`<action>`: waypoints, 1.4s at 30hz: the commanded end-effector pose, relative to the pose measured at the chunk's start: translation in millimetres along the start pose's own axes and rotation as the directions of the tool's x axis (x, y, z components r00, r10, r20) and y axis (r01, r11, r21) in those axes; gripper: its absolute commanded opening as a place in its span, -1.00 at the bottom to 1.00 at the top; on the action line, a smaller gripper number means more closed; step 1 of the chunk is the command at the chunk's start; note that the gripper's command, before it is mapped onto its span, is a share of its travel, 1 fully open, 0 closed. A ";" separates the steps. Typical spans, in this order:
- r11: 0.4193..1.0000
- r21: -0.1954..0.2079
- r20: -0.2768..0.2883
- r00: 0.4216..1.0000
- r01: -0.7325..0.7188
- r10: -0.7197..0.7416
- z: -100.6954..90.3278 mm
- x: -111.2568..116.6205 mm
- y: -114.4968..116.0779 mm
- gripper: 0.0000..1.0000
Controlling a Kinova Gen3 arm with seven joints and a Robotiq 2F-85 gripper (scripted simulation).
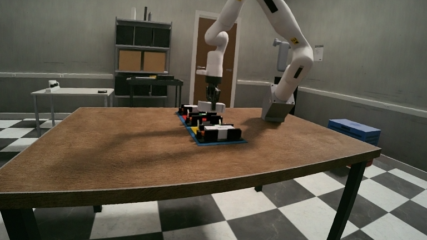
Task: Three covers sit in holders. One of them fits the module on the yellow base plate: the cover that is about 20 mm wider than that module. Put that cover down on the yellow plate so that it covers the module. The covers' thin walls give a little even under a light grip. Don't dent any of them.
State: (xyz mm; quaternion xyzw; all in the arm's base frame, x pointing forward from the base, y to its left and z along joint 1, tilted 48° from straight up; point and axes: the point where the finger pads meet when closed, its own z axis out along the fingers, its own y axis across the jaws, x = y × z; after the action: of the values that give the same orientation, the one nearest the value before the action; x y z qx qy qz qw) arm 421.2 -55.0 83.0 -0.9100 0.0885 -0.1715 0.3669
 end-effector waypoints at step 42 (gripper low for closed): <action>1.000 -0.002 -0.004 1.000 0.000 0.000 36.7 1.0 -18.6 -1.00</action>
State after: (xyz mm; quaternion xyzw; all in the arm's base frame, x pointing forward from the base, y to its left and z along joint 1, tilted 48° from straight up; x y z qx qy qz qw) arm 436.3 -18.1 71.7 -0.9100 0.0891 -0.1728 0.3661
